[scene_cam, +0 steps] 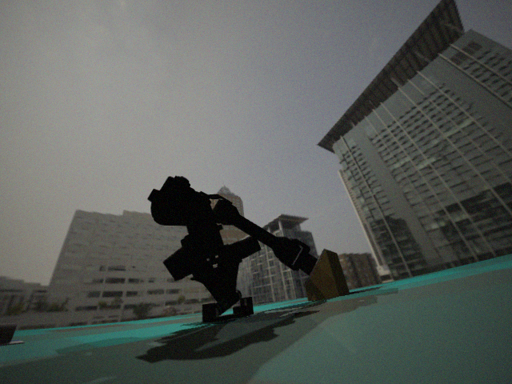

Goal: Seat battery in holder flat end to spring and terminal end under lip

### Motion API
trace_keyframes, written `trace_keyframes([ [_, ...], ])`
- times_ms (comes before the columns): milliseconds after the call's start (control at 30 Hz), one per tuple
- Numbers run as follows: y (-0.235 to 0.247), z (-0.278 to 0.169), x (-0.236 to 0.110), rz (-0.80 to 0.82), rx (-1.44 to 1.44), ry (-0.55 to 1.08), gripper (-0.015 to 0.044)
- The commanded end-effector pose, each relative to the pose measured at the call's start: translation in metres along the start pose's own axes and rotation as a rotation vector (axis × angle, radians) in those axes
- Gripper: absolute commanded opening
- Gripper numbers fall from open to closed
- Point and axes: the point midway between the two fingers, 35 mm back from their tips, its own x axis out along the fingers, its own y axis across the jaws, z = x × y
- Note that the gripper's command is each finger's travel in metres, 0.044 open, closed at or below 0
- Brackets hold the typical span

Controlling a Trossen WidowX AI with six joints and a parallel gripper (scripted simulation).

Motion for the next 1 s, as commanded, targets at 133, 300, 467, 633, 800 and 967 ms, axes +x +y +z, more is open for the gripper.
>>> trace_keyframes([
  [133,0.0001,0.0017,0.0013,0.001,0.002,-0.044,0.0061],
  [300,0.0002,0.0014,0.0022,0.004,0.003,-0.065,0.0061],
  [467,0.0003,0.001,0.0032,0.006,0.003,-0.086,0.0061],
  [633,0.0003,0.0006,0.0041,0.009,0.004,-0.108,0.0061],
  [800,0.0003,0.0001,0.005,0.011,0.005,-0.129,0.0061],
  [967,0.0002,-0.0005,0.0059,0.014,0.006,-0.15,0.0061],
])
